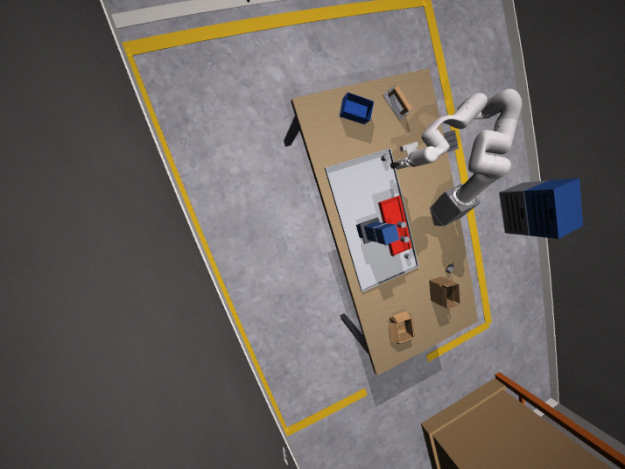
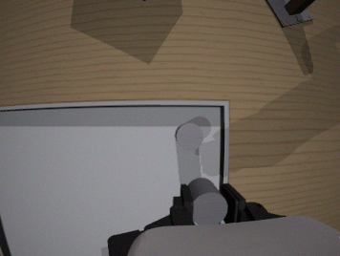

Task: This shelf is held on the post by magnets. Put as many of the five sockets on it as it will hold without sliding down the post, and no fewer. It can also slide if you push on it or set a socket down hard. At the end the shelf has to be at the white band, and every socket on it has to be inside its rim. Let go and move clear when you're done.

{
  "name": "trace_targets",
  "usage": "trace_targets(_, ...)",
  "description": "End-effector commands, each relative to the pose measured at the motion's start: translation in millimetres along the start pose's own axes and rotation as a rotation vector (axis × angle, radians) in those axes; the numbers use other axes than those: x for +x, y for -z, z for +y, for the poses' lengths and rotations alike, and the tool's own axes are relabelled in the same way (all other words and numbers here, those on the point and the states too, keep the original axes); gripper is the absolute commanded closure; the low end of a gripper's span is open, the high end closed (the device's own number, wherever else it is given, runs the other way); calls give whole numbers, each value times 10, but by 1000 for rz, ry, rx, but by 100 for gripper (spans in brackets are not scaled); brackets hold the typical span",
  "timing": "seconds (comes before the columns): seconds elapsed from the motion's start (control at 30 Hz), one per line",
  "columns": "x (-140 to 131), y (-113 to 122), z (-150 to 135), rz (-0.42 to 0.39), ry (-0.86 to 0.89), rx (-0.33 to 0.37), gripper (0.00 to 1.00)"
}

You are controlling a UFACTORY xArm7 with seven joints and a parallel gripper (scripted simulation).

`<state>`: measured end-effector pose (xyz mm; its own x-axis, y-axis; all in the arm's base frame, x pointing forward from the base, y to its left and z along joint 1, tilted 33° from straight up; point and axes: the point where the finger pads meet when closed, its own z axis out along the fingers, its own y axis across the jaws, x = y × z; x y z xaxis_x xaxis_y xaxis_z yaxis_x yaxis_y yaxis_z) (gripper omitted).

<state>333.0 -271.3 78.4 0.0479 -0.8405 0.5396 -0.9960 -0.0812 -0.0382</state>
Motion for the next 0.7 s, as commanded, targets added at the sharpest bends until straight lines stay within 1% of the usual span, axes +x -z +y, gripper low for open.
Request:
trace_targets(0.0, 2, 31, -3, 1, 1, 3, 100)
trace_targets(0.3, 2, 179, 53, 1, 1, 3, 100)
trace_targets(0.37, 2, 179, 53, 1, 1, 3, 100)
trace_targets(0.67, 1, 465, 159, 1, 1, 3, 100)
